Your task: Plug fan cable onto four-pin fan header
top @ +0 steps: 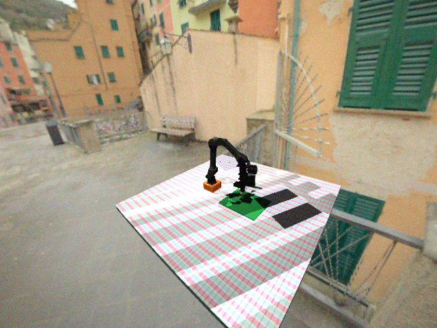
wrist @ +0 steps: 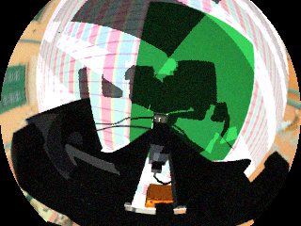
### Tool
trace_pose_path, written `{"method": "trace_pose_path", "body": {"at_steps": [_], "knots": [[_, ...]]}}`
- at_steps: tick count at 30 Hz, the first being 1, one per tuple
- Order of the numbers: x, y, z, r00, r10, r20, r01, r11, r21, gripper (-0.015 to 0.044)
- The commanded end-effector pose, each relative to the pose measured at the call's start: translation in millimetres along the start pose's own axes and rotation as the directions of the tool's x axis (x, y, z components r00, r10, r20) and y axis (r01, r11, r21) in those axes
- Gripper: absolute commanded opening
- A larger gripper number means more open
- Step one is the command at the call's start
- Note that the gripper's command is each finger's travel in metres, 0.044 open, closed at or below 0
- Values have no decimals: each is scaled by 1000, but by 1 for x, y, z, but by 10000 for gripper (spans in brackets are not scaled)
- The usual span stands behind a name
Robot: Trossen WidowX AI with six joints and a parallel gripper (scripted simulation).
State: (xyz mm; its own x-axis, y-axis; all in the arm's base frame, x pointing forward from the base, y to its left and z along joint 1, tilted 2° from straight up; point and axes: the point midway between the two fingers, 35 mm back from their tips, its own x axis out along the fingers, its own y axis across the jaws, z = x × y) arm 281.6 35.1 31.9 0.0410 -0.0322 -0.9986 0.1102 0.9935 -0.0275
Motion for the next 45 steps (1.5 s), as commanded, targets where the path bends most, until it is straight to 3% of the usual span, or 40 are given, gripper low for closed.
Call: {"method": "trace_pose_path", "body": {"at_steps": [1, 45], "knots": [[1, 0, 0, 1000, -3, 1, 3, 1000, -6, 0], [14, 0, 0, 1000, -3, 1, 3, 1000, -10, 0]]}}
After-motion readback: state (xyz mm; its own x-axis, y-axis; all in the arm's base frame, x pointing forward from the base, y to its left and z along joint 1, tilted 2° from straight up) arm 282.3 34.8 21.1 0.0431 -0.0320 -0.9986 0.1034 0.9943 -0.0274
